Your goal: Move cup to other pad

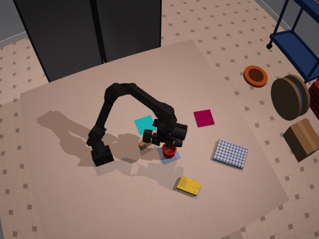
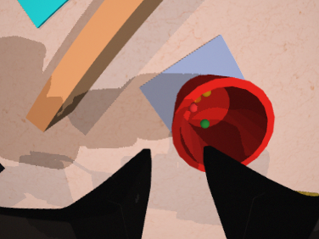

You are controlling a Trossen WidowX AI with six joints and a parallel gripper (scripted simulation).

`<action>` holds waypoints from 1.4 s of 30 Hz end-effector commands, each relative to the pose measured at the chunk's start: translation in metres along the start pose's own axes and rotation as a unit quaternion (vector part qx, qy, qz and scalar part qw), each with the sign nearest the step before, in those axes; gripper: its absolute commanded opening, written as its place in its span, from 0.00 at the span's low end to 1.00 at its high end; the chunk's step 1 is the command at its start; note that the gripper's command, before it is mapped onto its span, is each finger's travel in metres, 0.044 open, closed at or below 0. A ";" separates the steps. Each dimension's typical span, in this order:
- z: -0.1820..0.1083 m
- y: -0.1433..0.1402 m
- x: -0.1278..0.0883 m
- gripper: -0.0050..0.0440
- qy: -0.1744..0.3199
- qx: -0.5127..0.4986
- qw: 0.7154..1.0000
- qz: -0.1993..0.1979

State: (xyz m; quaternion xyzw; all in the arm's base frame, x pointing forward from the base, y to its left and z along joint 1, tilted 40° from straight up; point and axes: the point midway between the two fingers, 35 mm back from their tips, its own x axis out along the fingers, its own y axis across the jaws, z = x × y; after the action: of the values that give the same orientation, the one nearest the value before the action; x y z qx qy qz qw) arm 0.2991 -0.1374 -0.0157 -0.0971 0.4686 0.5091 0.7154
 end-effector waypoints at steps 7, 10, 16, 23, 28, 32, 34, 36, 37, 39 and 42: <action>0.005 -0.006 0.001 0.40 -0.002 -0.010 1.000 -0.011; 0.005 -0.006 0.006 0.40 -0.002 -0.010 1.000 -0.011; 0.005 -0.007 0.016 0.40 -0.003 -0.010 1.000 -0.011; 0.005 -0.007 0.024 0.40 -0.003 -0.010 1.000 -0.011; 0.005 -0.007 0.032 0.40 -0.003 -0.011 1.000 -0.011; 0.005 -0.007 0.039 0.40 -0.003 -0.011 1.000 -0.011; 0.005 -0.007 0.042 0.40 -0.003 -0.011 1.000 -0.011; 0.005 -0.007 0.046 0.40 -0.003 -0.011 1.000 -0.010; 0.005 -0.007 0.047 0.40 -0.003 -0.011 1.000 -0.010; 0.005 -0.007 0.047 0.40 -0.003 -0.011 1.000 -0.010; 0.005 -0.006 0.052 0.40 -0.003 -0.011 1.000 -0.010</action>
State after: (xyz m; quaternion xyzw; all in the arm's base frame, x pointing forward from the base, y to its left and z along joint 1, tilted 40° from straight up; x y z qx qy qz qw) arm 0.3081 -0.1068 -0.0555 -0.1062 0.4626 0.5083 0.7186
